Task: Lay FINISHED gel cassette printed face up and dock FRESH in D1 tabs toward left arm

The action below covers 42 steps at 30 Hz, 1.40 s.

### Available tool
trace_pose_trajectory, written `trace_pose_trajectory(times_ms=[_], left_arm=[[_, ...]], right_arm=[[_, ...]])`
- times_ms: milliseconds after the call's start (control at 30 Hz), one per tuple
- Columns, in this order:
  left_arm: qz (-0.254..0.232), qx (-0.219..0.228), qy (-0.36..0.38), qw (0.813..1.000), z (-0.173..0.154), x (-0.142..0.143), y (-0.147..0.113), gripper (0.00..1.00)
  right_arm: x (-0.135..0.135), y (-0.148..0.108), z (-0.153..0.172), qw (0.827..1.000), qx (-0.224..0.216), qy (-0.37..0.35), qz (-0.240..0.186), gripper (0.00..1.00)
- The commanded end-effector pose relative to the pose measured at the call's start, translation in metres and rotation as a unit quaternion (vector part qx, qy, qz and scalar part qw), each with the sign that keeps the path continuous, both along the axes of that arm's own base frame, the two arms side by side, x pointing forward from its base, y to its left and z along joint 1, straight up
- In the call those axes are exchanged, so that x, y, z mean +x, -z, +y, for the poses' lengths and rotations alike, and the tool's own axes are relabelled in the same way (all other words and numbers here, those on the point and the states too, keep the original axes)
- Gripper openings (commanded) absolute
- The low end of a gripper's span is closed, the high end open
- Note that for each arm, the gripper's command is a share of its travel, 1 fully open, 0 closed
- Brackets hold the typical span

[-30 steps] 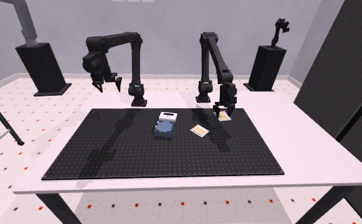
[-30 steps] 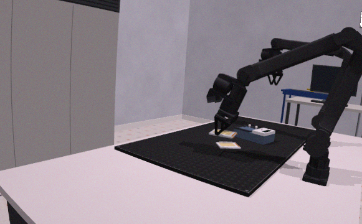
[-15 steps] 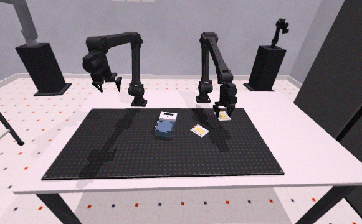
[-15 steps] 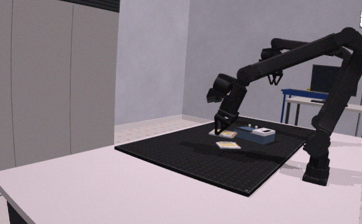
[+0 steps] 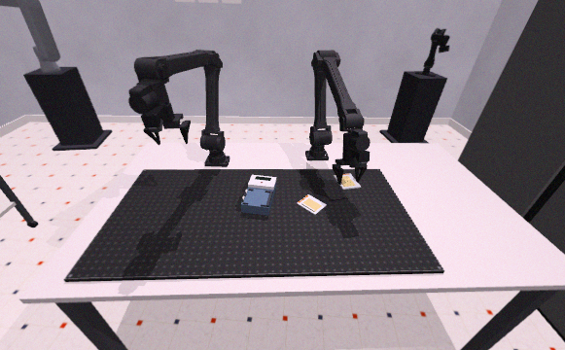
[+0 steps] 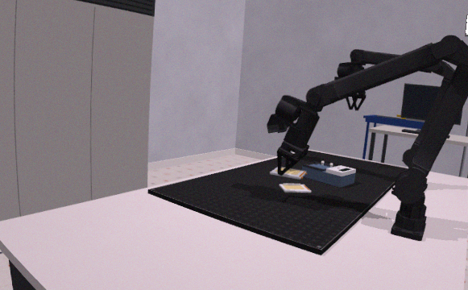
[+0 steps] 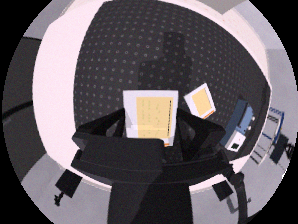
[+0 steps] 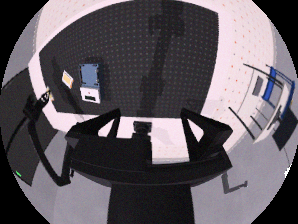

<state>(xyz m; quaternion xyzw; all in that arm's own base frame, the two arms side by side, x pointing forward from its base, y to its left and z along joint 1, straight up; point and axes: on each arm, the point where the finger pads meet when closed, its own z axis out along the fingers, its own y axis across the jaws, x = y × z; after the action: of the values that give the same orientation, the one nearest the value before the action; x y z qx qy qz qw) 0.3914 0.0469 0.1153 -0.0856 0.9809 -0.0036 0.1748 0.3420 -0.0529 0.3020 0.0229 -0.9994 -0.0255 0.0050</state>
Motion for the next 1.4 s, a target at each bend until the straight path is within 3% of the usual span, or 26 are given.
trace_pose_trajectory(times_ms=[0,300,1367], left_arm=[[-0.020,0.003,0.006,1.000,-0.001,0.006,-0.009,0.00],[-0.016,0.021,0.016,1.000,0.007,-0.003,0.010,0.00],[-0.004,0.022,0.008,1.000,0.009,-0.005,0.026,0.00]], right_arm=[[0.014,-0.023,-0.002,1.000,-0.002,-0.006,-0.021,1.00],[0.014,-0.023,-0.002,1.000,-0.002,-0.006,-0.021,1.00],[0.014,-0.023,-0.002,1.000,-0.002,-0.006,-0.021,1.00]])
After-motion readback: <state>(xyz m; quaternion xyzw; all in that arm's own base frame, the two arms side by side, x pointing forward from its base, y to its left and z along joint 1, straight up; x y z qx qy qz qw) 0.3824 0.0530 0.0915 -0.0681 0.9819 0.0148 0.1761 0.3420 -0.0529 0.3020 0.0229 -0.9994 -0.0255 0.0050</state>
